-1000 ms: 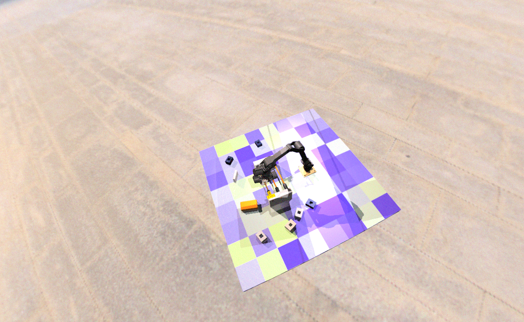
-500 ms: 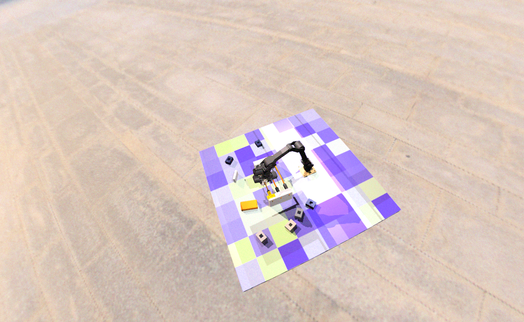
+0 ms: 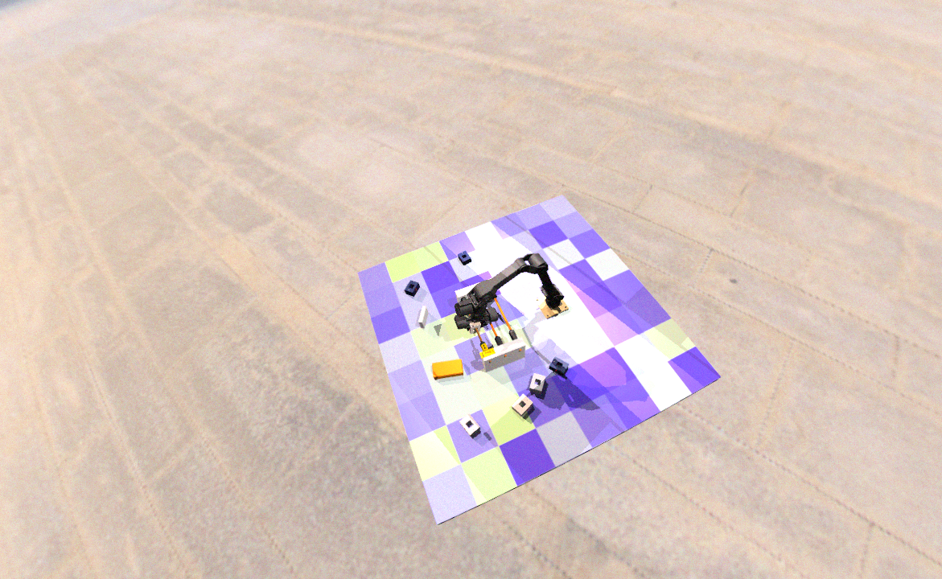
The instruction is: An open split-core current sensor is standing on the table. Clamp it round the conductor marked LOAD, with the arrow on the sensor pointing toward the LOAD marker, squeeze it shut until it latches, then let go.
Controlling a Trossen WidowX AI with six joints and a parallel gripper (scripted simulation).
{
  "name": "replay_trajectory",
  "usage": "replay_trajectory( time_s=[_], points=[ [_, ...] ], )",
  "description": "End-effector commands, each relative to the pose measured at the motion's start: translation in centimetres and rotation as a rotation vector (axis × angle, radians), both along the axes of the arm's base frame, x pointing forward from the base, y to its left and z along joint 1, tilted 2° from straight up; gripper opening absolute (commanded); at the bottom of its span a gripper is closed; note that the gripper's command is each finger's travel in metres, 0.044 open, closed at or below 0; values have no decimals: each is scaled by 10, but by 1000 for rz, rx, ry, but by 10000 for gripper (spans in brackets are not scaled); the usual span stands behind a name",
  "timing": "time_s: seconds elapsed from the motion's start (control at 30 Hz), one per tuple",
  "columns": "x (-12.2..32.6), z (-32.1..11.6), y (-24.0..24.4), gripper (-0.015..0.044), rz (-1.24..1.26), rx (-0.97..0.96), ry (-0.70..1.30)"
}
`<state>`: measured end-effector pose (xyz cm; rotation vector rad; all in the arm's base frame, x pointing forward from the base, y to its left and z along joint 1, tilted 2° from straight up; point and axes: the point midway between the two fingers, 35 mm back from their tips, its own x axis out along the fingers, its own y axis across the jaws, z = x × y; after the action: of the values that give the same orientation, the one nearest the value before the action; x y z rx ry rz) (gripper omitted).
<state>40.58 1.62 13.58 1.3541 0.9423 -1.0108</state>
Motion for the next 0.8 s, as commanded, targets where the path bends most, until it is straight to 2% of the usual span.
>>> replay_trajectory(
  time_s=[0.0, 0.1, 0.2, 0.77],
  points=[
    [0, 0, 0, 367, 0, 0, 0],
    [0, 0, 0, 440, 0, 0, 7],
    [0, 0, 0, 364, 0, 0, 1],
    [0, 0, 0, 251, 0, 0, 1]
  ],
)
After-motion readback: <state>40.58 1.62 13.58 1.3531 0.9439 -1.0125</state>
